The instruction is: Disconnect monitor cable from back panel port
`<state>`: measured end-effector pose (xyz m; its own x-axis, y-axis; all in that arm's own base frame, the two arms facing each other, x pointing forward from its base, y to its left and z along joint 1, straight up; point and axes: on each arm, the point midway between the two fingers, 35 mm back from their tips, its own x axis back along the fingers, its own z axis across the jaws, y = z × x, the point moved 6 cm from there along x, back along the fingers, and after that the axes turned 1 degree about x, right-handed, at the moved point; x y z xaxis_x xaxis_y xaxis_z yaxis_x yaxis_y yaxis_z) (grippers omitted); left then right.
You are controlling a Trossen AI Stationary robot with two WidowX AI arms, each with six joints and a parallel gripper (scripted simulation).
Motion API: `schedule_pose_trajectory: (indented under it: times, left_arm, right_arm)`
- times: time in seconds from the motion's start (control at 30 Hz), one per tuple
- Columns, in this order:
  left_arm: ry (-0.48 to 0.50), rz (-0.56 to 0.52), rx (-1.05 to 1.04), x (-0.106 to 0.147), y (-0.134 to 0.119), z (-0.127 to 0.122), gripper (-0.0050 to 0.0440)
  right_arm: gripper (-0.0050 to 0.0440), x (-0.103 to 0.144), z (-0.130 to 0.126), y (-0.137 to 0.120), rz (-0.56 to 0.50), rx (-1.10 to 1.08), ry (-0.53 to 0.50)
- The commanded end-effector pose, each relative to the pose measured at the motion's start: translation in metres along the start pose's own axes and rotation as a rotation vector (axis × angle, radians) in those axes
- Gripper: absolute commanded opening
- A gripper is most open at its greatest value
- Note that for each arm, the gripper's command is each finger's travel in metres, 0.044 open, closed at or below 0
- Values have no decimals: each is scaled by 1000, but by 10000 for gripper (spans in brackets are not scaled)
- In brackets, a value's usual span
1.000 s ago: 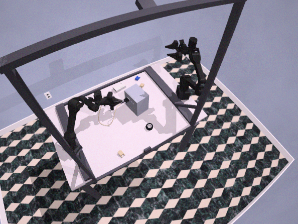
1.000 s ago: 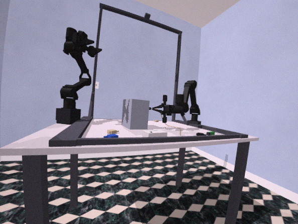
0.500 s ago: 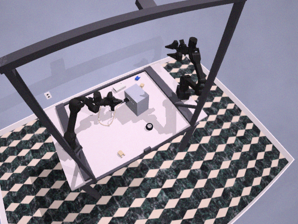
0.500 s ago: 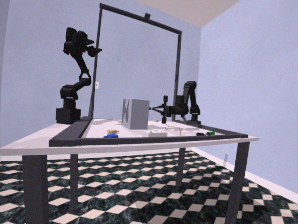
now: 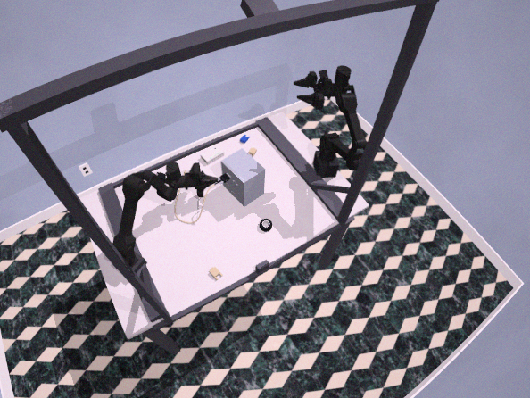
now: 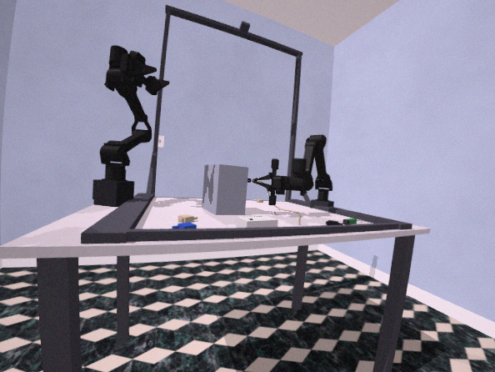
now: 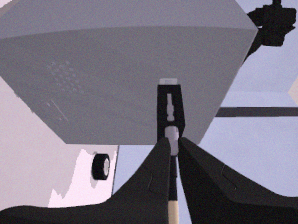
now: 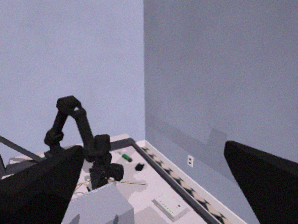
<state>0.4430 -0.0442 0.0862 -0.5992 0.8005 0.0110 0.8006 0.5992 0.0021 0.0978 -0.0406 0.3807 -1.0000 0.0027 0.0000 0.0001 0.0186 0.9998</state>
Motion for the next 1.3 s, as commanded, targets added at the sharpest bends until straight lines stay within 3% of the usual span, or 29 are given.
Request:
schedule_pose_trajectory:
  times: [0.0,0.4,0.47,0.67,1.07,1.27]
  left_arm:
    - [-15,0,-16,-1,2,-10,0]
    - [-15,0,-16,-1,2,-10,288]
    - [-15,0,-16,-1,2,-10,288]
    - [-15,0,-16,-1,2,-10,432]
    - [-13,-2,-19,-1,2,-10,440]
    - [67,-35,-150,-6,5,-19,440]
  right_arm:
    - [440,0,1,3,-1,4,3]
    - [440,0,1,3,-1,4,3]
    - [440,0,1,3,-1,4,3]
    - [440,0,1,3,-1,4,3]
    - [440,0,1,3,-1,4,3]
    - [440,0,1,3,-1,4,3]
